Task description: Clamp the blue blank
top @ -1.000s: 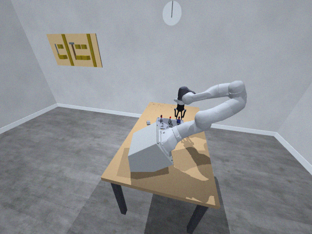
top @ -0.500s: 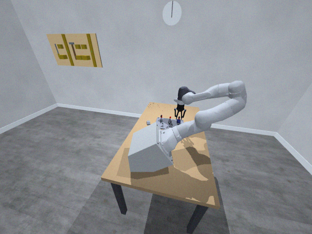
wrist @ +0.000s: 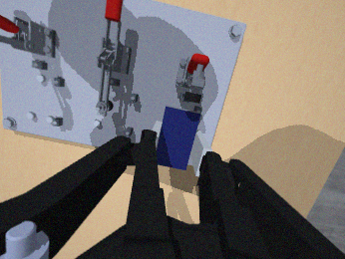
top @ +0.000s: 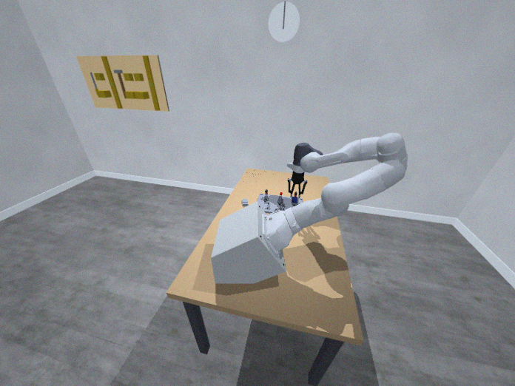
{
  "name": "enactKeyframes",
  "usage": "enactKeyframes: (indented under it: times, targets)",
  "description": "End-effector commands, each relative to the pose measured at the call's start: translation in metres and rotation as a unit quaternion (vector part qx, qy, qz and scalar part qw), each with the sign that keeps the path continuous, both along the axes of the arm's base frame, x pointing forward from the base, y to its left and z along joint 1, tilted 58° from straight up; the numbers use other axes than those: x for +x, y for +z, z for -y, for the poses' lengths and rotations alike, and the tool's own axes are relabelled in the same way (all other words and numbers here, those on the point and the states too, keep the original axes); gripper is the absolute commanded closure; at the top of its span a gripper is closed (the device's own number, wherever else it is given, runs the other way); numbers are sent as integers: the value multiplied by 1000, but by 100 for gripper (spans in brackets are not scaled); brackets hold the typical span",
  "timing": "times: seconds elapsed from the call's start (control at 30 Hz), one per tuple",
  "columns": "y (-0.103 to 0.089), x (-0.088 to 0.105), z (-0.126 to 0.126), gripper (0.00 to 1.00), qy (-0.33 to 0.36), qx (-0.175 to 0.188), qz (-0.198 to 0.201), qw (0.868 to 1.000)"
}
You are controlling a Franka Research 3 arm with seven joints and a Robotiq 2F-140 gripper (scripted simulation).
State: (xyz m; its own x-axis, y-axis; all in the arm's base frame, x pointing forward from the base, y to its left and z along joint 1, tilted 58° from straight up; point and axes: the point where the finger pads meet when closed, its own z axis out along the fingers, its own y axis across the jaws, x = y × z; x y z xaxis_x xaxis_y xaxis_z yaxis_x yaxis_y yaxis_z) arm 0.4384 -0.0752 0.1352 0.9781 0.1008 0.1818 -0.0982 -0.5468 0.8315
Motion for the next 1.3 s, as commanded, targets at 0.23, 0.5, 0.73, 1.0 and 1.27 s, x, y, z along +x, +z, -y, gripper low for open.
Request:
enactKeyframes:
  times: [0.23, 0.5, 0.73, 1.0, 1.27]
  targets:
    - [-8, 5, 9, 100, 2, 2, 0, 1000]
    - [-13, 8, 18, 100, 2, 2, 0, 1000]
    - [-16, 9, 22, 100, 2, 2, 0, 1000]
    - [-16, 9, 22, 100, 2, 2, 0, 1000]
    - [-16, 9, 22, 100, 2, 2, 0, 1000]
